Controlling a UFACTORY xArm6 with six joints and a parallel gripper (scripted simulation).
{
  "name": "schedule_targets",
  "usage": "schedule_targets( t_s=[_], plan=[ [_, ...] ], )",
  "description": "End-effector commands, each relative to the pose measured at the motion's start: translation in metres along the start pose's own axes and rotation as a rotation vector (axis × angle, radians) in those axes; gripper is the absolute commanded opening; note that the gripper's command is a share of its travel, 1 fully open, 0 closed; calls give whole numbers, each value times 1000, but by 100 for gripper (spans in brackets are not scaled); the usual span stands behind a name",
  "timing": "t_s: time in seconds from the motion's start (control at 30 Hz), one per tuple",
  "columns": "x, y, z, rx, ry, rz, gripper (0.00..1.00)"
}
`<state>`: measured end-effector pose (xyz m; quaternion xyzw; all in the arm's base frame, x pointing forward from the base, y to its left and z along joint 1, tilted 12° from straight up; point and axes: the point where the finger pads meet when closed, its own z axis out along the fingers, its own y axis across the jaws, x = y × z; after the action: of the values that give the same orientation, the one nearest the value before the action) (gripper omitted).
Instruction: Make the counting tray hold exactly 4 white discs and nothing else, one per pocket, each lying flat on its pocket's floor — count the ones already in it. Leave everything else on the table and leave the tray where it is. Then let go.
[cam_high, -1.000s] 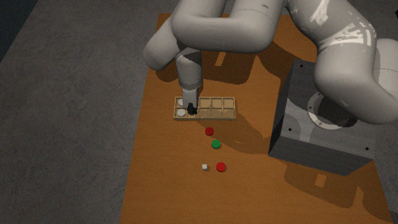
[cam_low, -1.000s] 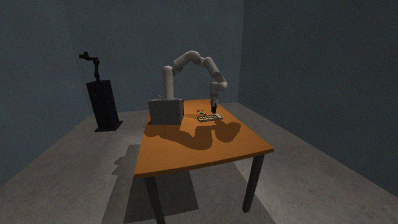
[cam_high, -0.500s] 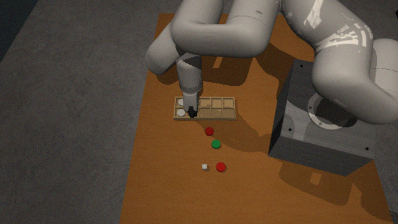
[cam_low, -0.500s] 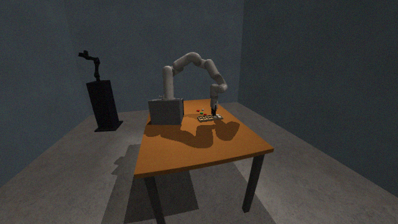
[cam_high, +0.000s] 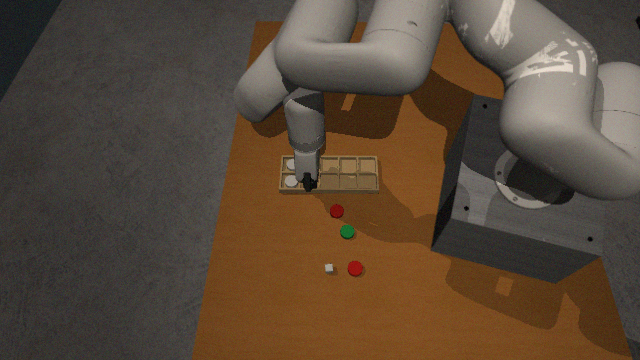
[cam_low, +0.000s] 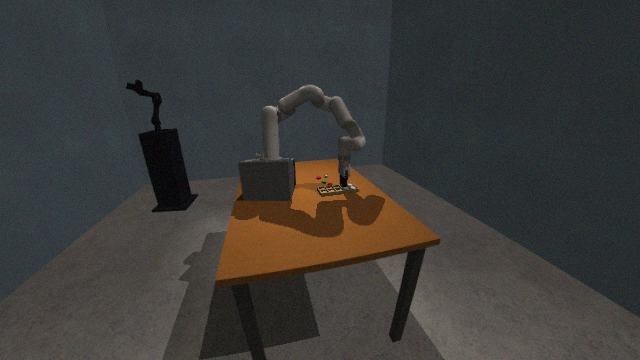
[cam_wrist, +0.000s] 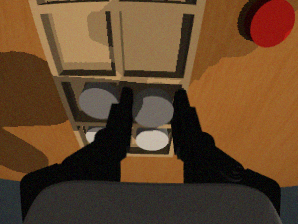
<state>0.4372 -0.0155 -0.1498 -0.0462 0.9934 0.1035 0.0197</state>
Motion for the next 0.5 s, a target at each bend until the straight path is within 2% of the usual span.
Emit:
schedule_targets(
  t_s=[0.0, 0.07, 0.1, 0.47],
  plan=[
    [-2, 0, -2, 1, -4, 1, 0],
    [-2, 0, -2, 1, -4, 1, 0],
    [-2, 0, -2, 1, -4, 1, 47],
    [-2, 0, -2, 1, -4, 1, 47]
  ],
)
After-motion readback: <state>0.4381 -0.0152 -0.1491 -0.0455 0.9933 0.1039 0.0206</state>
